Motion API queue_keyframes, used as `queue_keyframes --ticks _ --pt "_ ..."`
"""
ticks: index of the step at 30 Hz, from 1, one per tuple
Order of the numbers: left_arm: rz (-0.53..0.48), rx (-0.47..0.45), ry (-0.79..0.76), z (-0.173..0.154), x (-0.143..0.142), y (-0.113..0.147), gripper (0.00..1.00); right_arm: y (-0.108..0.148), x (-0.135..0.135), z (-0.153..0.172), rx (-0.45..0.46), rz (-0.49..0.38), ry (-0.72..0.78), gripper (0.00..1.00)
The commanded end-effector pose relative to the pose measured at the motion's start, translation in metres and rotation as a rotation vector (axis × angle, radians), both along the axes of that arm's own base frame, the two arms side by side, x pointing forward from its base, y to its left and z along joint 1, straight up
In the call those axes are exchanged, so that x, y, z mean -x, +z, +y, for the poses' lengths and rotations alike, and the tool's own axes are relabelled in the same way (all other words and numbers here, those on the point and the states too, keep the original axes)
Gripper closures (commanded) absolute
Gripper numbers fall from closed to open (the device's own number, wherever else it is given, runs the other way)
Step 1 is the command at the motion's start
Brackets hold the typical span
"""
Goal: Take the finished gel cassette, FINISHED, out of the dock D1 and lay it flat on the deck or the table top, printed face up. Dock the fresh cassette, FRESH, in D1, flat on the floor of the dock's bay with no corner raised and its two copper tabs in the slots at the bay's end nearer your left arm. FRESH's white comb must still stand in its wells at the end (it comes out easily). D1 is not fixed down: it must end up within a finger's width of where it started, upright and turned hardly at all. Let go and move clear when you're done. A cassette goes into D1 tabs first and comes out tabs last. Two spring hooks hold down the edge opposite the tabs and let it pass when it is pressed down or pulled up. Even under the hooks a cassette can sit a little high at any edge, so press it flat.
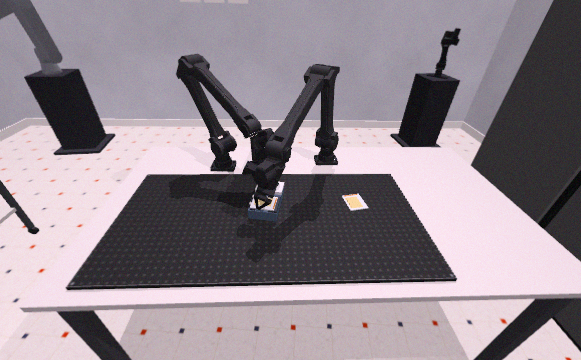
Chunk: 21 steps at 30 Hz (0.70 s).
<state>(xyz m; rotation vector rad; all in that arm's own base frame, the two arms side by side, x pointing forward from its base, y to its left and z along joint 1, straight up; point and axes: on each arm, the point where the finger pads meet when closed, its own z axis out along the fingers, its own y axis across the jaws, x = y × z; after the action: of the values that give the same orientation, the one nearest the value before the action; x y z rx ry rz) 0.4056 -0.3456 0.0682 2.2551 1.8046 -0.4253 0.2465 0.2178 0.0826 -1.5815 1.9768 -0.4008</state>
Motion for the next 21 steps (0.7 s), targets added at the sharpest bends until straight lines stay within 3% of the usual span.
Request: queue_keyframes --ticks 1,21 --pt "-0.009 0.005 0.000 -0.001 -0.002 0.005 1.00 -0.033 0.014 -0.016 0.093 0.089 -0.001 1.00" --pt "-0.009 0.005 0.000 -0.001 -0.002 0.005 1.00 -0.013 0.005 -0.006 0.093 0.089 -0.001 1.00"
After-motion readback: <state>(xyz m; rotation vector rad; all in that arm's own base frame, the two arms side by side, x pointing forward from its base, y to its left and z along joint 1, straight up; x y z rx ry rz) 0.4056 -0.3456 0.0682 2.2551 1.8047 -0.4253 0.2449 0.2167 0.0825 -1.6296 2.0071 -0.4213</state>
